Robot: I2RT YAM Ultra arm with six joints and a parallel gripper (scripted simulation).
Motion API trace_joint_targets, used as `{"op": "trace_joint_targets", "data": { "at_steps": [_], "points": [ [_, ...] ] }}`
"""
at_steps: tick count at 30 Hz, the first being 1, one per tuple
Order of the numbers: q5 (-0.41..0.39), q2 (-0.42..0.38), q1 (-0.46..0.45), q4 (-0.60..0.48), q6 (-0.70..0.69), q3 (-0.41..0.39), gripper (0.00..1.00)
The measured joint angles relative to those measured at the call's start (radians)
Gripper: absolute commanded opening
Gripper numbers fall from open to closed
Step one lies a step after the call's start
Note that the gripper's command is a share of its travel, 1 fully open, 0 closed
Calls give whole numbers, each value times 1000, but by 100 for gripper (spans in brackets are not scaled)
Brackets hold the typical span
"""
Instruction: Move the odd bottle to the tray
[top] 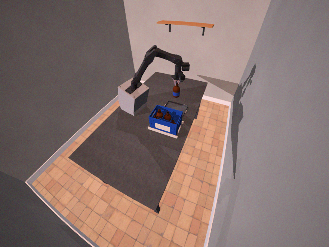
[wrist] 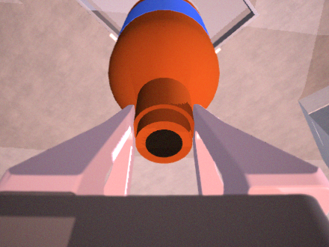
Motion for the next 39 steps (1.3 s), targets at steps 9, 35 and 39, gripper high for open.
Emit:
{"op": "trace_joint_targets", "data": {
  "at_steps": [9, 35, 39],
  "points": [
    [1, 5, 0, -1, 2, 0, 0],
    [3, 11, 8, 15, 7, 0, 0],
    [3, 11, 8, 15, 7, 0, 0]
  ]
}}
